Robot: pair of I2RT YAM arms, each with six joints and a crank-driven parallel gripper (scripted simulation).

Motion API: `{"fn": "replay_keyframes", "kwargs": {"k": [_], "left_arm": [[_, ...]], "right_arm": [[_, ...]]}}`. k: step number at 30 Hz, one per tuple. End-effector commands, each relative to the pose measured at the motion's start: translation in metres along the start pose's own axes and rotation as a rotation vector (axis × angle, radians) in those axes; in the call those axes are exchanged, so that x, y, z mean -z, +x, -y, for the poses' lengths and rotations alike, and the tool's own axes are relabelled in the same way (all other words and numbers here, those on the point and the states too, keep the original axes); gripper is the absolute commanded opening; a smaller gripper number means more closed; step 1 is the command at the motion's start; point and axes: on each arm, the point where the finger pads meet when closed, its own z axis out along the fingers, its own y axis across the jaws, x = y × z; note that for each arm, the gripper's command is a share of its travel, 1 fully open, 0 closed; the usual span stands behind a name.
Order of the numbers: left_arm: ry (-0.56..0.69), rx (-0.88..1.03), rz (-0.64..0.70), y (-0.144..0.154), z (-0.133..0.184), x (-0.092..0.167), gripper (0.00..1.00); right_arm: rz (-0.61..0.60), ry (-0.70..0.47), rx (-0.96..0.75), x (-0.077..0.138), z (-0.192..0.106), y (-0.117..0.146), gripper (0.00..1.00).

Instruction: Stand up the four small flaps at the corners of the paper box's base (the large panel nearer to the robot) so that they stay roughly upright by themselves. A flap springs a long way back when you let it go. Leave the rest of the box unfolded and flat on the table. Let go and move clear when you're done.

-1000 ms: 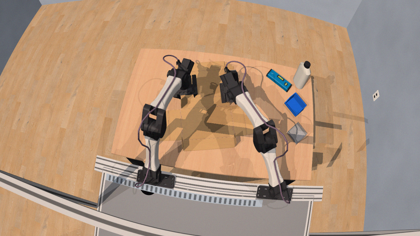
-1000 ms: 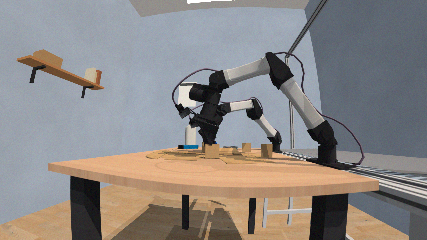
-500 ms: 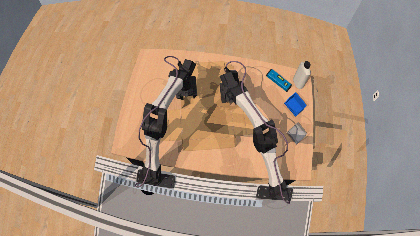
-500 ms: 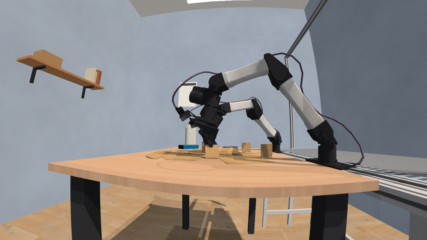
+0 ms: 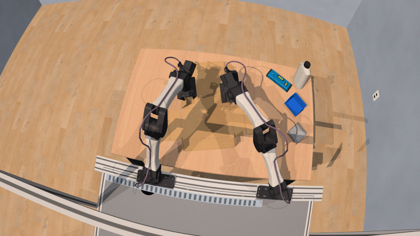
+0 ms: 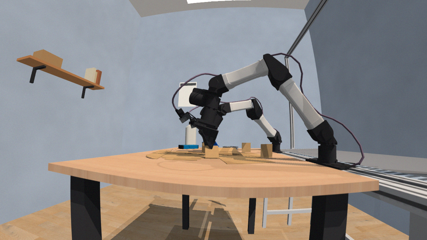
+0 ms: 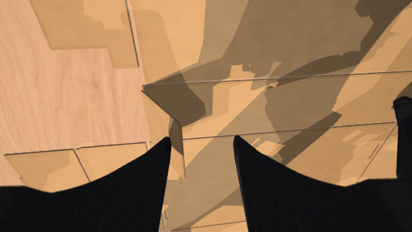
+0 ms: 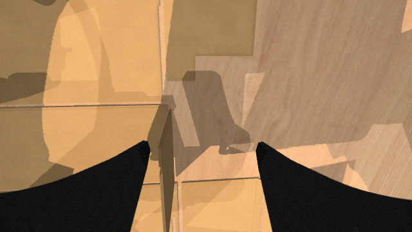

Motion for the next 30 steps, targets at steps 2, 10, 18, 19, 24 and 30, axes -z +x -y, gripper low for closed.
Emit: {"fn": "replay_keyframes", "kwargs": {"k": [2,10,18,19,24,30], "left_arm": [[-0.013,-0.012,-0.023,0.009,0.006,-0.019,0.51],[-0.015,-0.012,-0.022,0.011,0.008,-0.026,0.51],[-0.016,-0.012,-0.022,0.017,0.014,-0.045,0.51],[-0.015,-0.012,-0.022,0.018,0.014,-0.047,0.51],[0.026,-0.008,0.044,-0.007,0.014,-0.014,0.51],[0.021,-0.012,0.029,-0.001,0.014,-0.013,0.51]], "right_arm": [[-0.026,0.01,-0.002,-0.009,0.006,0.004,0.81],[-0.026,0.01,-0.002,-0.009,0.006,0.004,0.81],[-0.026,0.01,-0.002,-0.009,0.006,0.004,0.81],[-0.026,0.01,-0.002,-0.009,0.006,0.004,0.81],[-0.026,0.01,-0.002,-0.009,0.006,0.004,0.81],[-0.026,0.01,-0.002,-0.009,0.006,0.004,0.81]]}}
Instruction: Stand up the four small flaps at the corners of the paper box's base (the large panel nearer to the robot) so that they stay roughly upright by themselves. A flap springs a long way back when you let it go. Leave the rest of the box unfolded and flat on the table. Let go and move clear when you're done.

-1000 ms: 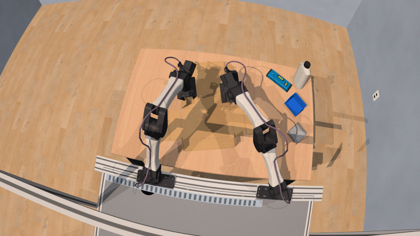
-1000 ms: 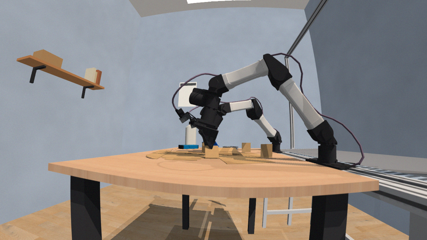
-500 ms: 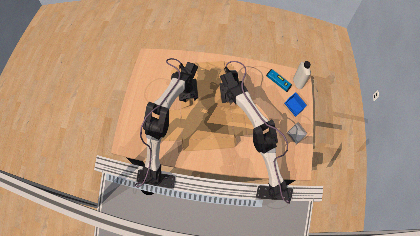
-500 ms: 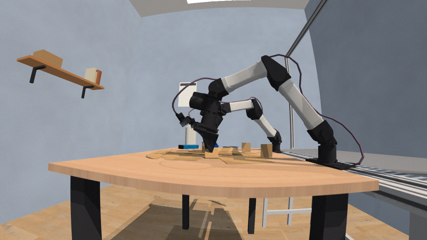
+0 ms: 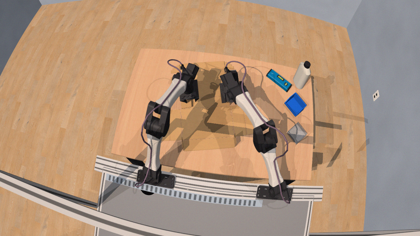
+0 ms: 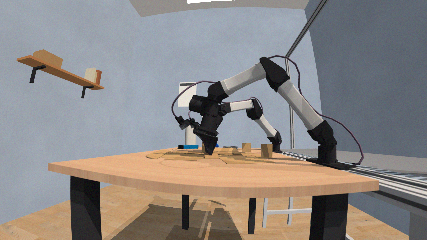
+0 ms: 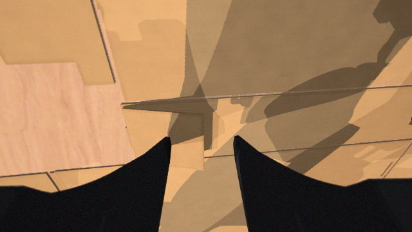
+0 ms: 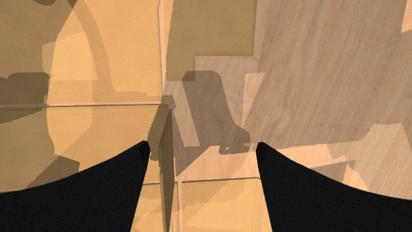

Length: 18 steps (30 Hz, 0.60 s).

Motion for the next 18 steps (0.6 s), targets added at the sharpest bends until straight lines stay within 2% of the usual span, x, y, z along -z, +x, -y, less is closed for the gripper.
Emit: {"fn": "replay_keyframes", "kwargs": {"k": [1,9,12,13,18], "left_arm": [[0.027,-0.007,0.038,-0.01,0.006,0.016,0.51],[0.032,-0.003,0.047,-0.015,0.003,0.03,0.51],[0.026,-0.009,0.032,-0.011,0.004,0.025,0.51],[0.033,-0.007,0.047,-0.015,0.004,0.034,0.51],[0.031,-0.003,0.047,-0.018,-0.006,0.045,0.51]], "right_arm": [[-0.026,0.01,-0.002,-0.009,0.006,0.004,0.81],[-0.026,0.01,-0.002,-0.009,0.006,0.004,0.81],[-0.026,0.01,-0.002,-0.009,0.006,0.004,0.81],[-0.026,0.01,-0.002,-0.009,0.006,0.004,0.81],[-0.026,0.01,-0.002,-0.009,0.006,0.004,0.81]]}}
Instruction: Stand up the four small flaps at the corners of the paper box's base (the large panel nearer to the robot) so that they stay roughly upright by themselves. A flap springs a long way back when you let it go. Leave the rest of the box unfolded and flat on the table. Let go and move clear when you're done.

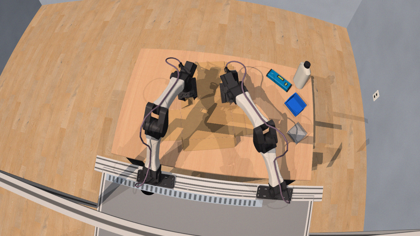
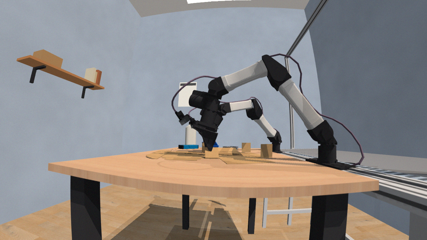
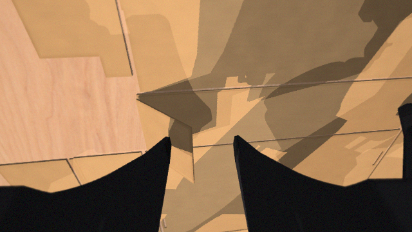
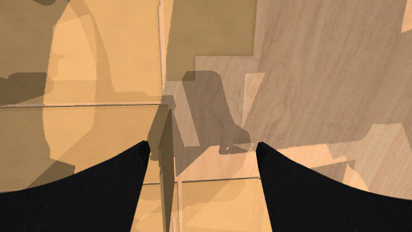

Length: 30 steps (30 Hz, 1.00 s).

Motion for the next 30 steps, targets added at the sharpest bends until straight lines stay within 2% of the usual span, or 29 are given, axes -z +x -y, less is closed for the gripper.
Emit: {"fn": "replay_keyframes", "kwargs": {"k": [1,5,10,11,14,17,23,30], "left_arm": [[0.027,-0.004,0.035,-0.011,-0.002,0.031,0.51],[0.026,-0.004,0.035,-0.013,-0.011,0.037,0.51],[0.009,-0.005,-0.001,-0.002,-0.022,0.032,0.51],[-0.003,-0.016,-0.037,0.006,-0.021,0.017,0.51],[0.009,-0.005,-0.001,-0.002,-0.025,0.033,0.51],[0.01,-0.009,-0.001,-0.001,-0.025,0.033,0.51],[-0.002,-0.019,0.004,-0.005,-0.019,0.028,0.61],[-0.024,-0.01,0.006,-0.004,-0.035,0.034,0.69]], "right_arm": [[-0.026,0.01,-0.002,-0.009,0.006,0.004,0.81],[-0.026,0.01,-0.002,-0.009,0.006,0.004,0.81],[-0.026,0.01,-0.002,-0.009,0.006,0.004,0.81],[-0.026,0.01,-0.002,-0.009,0.006,0.004,0.81],[-0.026,0.01,-0.002,-0.009,0.006,0.004,0.81],[-0.026,0.01,-0.002,-0.009,0.006,0.004,0.81],[-0.026,0.01,-0.002,-0.009,0.006,0.004,0.81],[-0.026,0.01,-0.002,-0.009,0.006,0.004,0.81]]}}
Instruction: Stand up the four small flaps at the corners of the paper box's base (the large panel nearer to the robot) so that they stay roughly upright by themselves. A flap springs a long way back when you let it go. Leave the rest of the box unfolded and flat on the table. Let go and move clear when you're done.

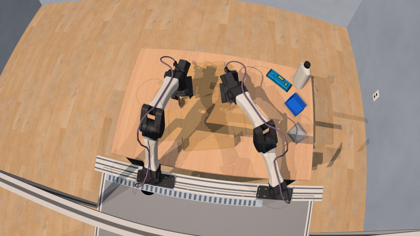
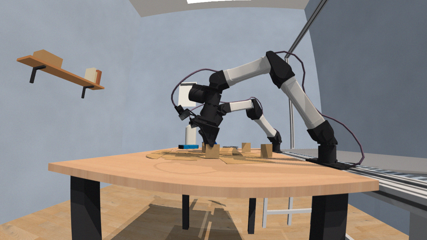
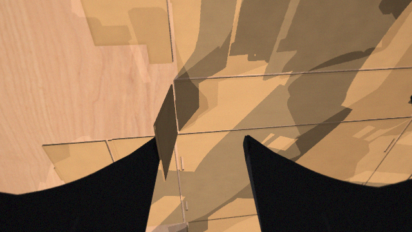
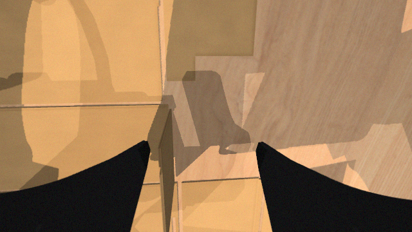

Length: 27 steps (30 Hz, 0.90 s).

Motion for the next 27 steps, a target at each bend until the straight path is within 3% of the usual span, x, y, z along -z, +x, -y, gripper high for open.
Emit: {"fn": "replay_keyframes", "kwargs": {"k": [1,8,22,27], "left_arm": [[-0.018,-0.008,0.012,0.001,-0.012,0.014,0.7],[-0.047,-0.015,0.012,0.001,-0.028,0.016,0.81],[-0.057,-0.026,0.017,0.0,-0.038,0.015,0.81],[-0.066,-0.025,0.008,0.001,-0.04,-0.002,0.81]], "right_arm": [[-0.026,0.01,-0.002,-0.009,0.006,0.004,0.81],[-0.026,0.01,-0.002,-0.009,0.006,0.004,0.81],[-0.026,0.01,-0.002,-0.009,0.006,0.004,0.81],[-0.026,0.01,-0.002,-0.009,0.006,0.004,0.81]]}}
